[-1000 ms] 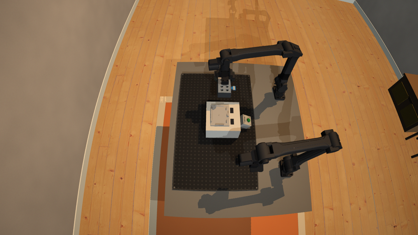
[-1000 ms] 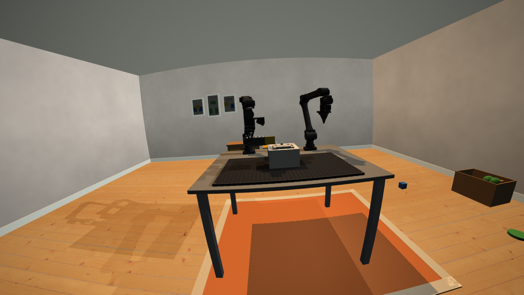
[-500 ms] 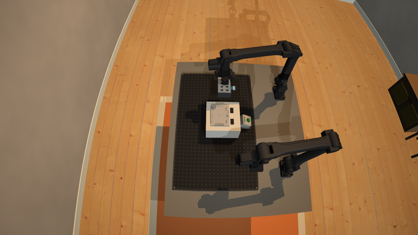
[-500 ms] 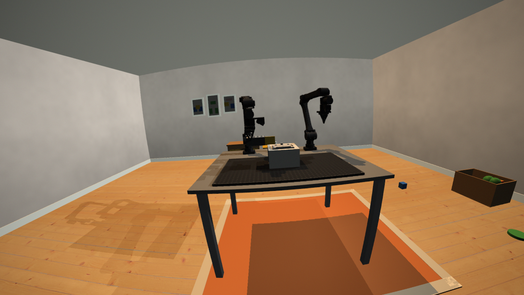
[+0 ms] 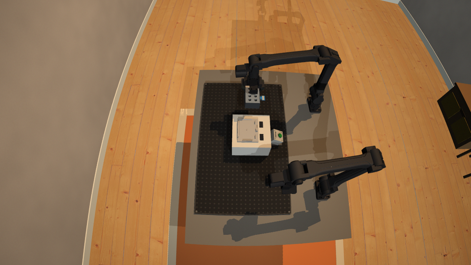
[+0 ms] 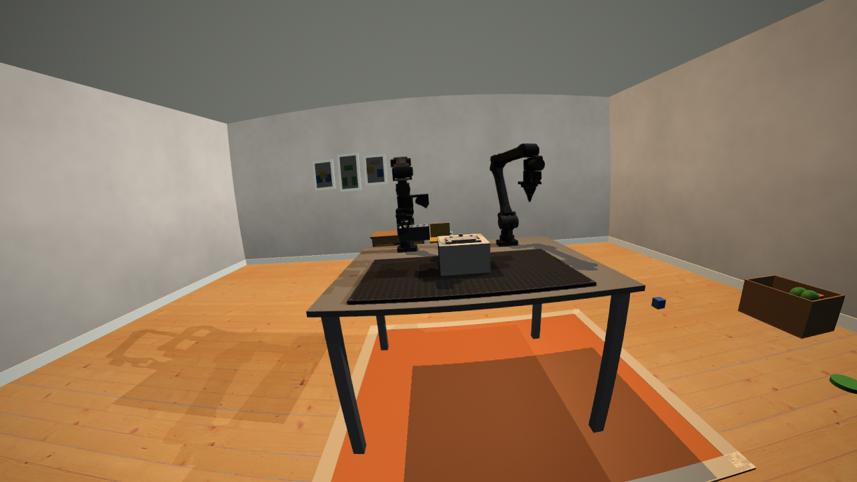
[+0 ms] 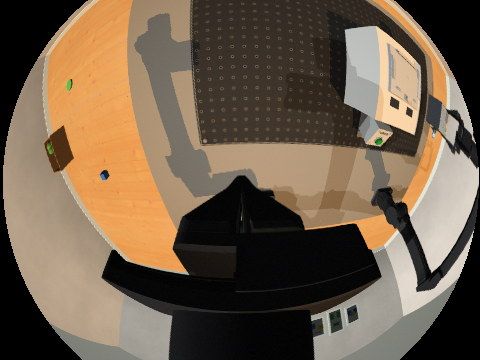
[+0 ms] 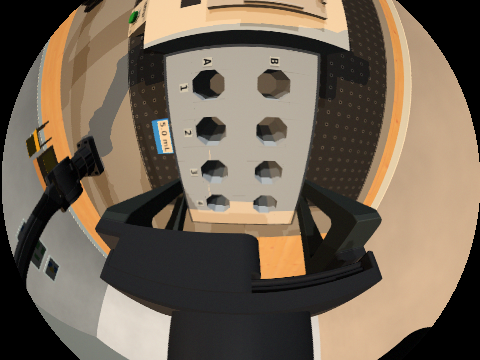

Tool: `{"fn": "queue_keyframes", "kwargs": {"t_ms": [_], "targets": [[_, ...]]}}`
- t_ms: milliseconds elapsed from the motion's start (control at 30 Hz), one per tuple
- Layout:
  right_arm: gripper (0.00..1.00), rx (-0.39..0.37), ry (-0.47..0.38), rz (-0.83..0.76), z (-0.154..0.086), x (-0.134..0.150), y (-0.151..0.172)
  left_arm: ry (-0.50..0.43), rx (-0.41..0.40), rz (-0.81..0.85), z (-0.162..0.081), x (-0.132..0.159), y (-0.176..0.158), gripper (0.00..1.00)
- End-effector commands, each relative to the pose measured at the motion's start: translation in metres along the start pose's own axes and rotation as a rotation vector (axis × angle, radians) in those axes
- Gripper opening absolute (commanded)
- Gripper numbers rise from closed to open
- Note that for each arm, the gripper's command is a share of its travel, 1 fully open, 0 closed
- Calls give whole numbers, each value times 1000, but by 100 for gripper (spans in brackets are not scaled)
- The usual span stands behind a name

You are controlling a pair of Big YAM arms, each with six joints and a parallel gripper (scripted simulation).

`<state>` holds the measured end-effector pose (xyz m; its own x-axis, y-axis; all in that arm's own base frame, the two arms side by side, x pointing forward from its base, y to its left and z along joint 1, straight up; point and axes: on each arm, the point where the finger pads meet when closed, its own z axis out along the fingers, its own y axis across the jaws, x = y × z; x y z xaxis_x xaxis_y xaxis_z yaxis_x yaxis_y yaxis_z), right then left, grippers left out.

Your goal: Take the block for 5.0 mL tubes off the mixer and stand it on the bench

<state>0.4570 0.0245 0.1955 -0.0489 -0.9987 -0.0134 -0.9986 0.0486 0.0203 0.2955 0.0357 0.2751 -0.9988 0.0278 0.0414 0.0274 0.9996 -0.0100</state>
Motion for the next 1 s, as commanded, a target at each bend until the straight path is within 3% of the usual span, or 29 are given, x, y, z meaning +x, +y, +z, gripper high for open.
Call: {"fn": "queue_keyframes", "kwargs": {"t_ms": [0, 200, 400, 633, 967], "targets": [[0, 114, -22, -27, -41, -3, -1, -2, 0, 1, 2, -7, -1, 0], [0, 103, -21, -8, -29, 13, 4, -3, 0, 1, 2, -7, -1, 0], [0, 120, -24, -14, -32, 13, 1, -4, 0, 1, 1, -7, -1, 0], [0, 67, -8, -19, -4, 21, 8, -5, 0, 1, 1, -7, -2, 0], [0, 93, -18, -13, -4, 31, 2, -6, 0, 1, 1, -7, -2, 0]]}}
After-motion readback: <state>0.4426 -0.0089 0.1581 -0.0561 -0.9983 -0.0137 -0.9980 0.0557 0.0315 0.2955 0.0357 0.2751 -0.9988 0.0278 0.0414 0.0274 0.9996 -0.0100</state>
